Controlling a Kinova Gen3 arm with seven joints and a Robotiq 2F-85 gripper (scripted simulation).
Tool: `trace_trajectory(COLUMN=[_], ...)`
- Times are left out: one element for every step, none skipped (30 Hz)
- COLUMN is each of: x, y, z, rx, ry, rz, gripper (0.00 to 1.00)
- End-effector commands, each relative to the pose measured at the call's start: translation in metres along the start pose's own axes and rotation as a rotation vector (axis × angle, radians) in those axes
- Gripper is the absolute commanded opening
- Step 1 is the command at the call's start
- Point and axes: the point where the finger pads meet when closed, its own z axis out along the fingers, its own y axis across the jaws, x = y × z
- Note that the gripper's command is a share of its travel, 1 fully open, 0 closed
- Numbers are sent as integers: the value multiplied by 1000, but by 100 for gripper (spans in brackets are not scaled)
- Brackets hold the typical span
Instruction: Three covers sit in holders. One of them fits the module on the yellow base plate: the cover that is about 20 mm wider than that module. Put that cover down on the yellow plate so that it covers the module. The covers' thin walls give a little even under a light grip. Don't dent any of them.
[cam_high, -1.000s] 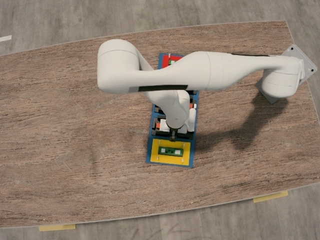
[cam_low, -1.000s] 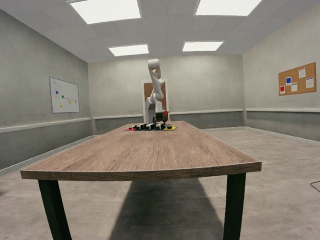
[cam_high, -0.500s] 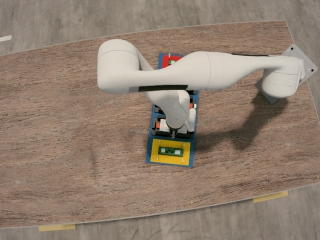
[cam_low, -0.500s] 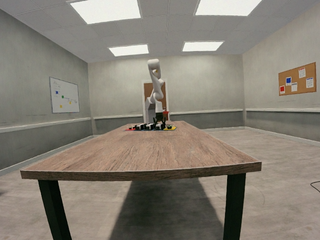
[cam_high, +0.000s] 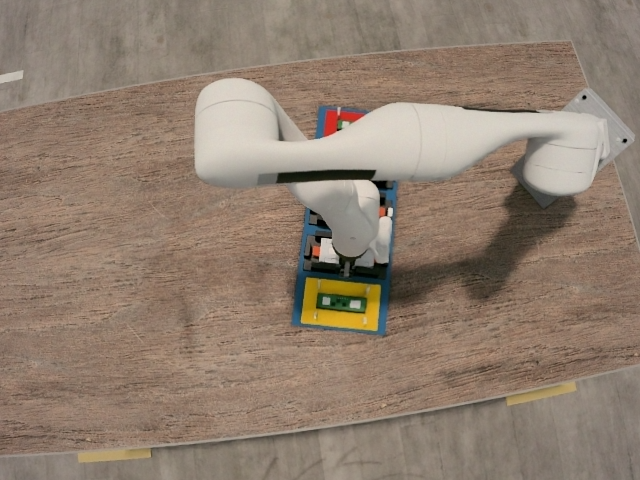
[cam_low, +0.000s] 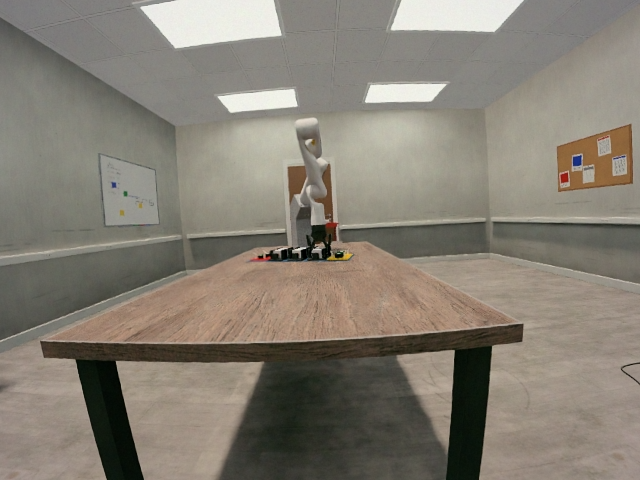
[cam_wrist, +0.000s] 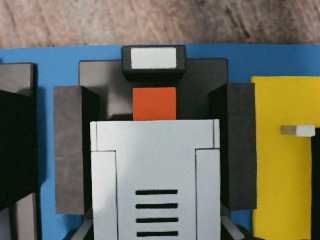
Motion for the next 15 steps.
trace_trajectory(x=[0,0,0,0,0,0,0,0,0,0,0,0,0,0,0], y=[0,0,0,0,0,0,0,0,0,0,0,0,0,0,0], z=[0,0,0,0,0,0,0,0,0,0,0,0,0,0,0], rx=[0,0,0,0,0,0,0,0,0,0,0,0,0,0,0], ry=[-1,-1,-1,-1,-1,-1,-1,-1,-1,-1,-1,-1,-1,-1,-1], rz=[0,0,0,0,0,0,0,0,0,0,0,0,0,0,0], gripper=[70,70,70,70,70,0,0,0,0,0,0,0,0,0,0])
